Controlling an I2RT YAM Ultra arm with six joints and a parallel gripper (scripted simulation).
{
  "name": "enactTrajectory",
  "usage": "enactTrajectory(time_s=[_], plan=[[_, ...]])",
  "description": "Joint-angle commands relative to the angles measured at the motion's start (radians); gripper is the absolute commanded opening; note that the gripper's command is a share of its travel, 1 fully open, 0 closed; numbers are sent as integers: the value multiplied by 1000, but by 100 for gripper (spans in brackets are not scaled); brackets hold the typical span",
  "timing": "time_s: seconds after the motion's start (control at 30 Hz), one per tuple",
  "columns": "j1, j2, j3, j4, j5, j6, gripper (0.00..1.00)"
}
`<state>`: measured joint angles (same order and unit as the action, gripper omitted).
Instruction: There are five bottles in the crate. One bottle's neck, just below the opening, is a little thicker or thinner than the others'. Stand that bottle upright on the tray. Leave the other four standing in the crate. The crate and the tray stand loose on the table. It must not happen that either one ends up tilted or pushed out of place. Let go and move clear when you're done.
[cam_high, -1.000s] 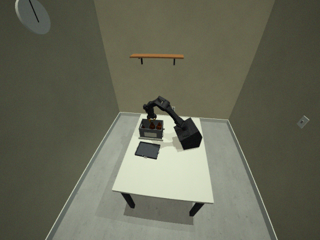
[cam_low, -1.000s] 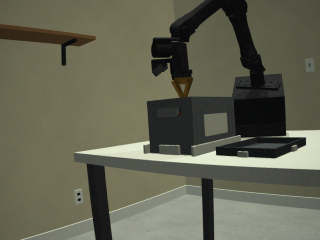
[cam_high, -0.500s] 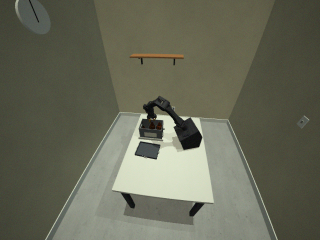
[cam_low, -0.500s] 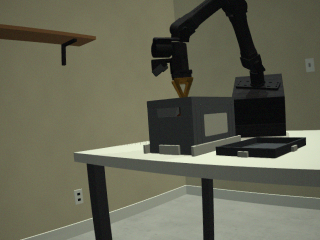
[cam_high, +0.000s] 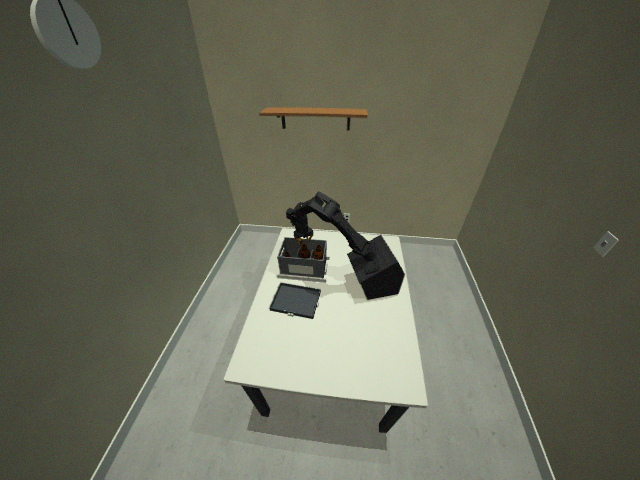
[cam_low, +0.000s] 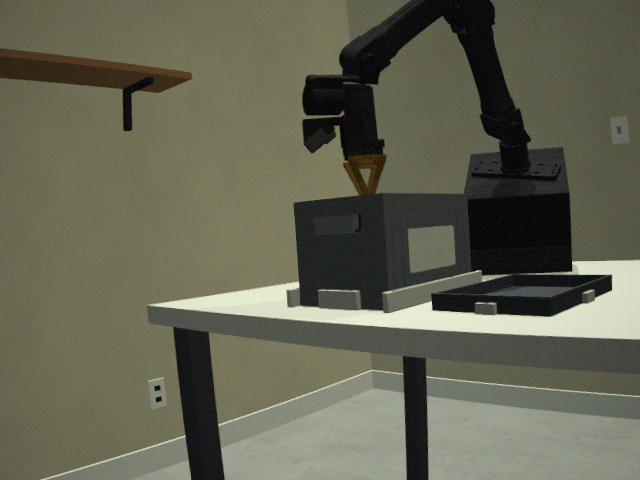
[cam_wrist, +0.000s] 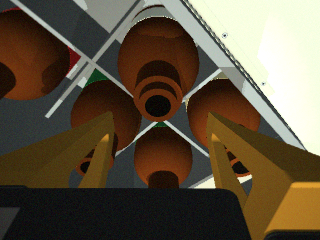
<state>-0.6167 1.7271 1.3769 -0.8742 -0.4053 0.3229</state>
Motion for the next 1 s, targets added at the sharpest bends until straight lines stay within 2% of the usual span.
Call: enactTrajectory(time_s=[0.0, 0.97], plan=[[-16, -4, 45, -8, 10, -3, 61], [5, 13, 31, 43, 13, 15, 61]])
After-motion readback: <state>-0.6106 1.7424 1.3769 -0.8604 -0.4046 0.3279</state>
